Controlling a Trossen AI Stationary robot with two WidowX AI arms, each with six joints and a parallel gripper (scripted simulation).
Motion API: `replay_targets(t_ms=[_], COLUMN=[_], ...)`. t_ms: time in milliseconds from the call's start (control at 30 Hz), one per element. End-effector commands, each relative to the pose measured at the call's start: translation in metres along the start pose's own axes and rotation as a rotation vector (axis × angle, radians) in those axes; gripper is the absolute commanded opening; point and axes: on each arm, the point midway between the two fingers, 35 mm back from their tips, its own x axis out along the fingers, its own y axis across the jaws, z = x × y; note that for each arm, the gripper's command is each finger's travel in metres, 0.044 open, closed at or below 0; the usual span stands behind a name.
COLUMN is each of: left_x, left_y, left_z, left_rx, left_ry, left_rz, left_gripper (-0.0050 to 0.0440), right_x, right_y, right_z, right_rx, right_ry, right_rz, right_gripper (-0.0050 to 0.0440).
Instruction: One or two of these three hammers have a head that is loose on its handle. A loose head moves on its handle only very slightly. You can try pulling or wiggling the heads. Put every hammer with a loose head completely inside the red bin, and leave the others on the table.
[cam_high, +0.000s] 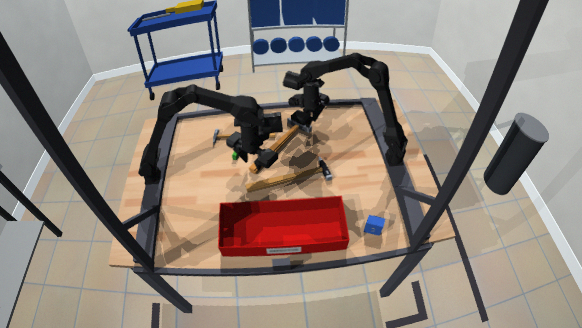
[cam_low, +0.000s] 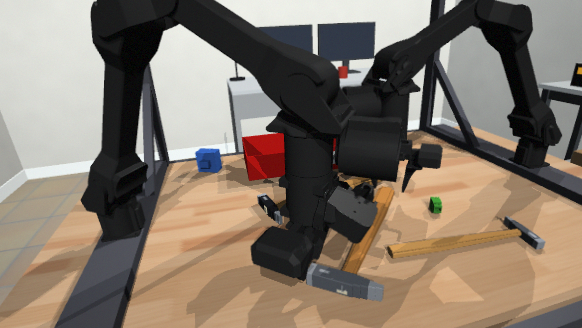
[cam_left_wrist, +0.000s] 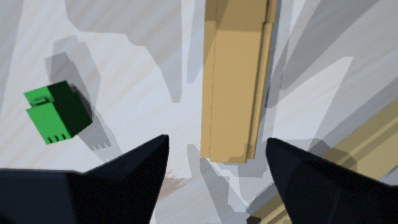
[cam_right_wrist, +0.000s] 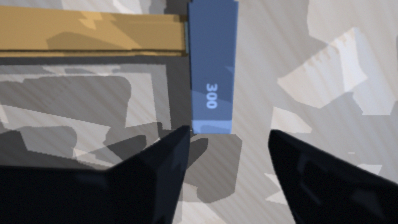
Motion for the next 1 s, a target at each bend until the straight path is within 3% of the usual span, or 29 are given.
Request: replay_targets(t_ms=[0, 300, 433, 700, 800, 867, 967], left_x=[-0.064, -0.064, -0.074, -0.104, -0.116, -0.116, -0.129], left_y=[-0.006, 0.000, 0.019, 0.064, 0.082, 0.082, 0.103], left_z=[0.006, 0.011, 0.033, 0.072, 0.081, 0.081, 0.089], left_rx=[0.006, 0.019, 0.075, 0.220, 0.277, 0.277, 0.345], left_ry=[-0.059, -0.048, -0.071, -0.247, -0.337, -0.337, -0.449], left_rz=[-0.064, -0.104, -0.260, -0.534, -0.604, -0.604, -0.665], left_gripper=[0.0268, 0.0268, 0.0268, 0.0268, 0.0268, 0.0268, 0.0268], right_x=[-0.059, -0.053, -0.049, -0.039, -0.041, -0.041, -0.041], right_y=[0.007, 0.007, 0.004, 0.002, 0.001, 0.001, 0.001], right_z=[0.007, 0.006, 0.008, 0.019, 0.026, 0.026, 0.030], right_rx=[-0.001, -0.049, -0.202, -0.500, -0.598, -0.598, -0.705], right_ry=[-0.079, -0.063, -0.085, -0.122, -0.155, -0.155, -0.176], right_rz=[0.005, 0.015, 0.038, 0.084, 0.096, 0.096, 0.110], right_gripper=[0.0216, 0.0240, 0.0240, 0.0240, 0.0240, 0.0240, 0.0240])
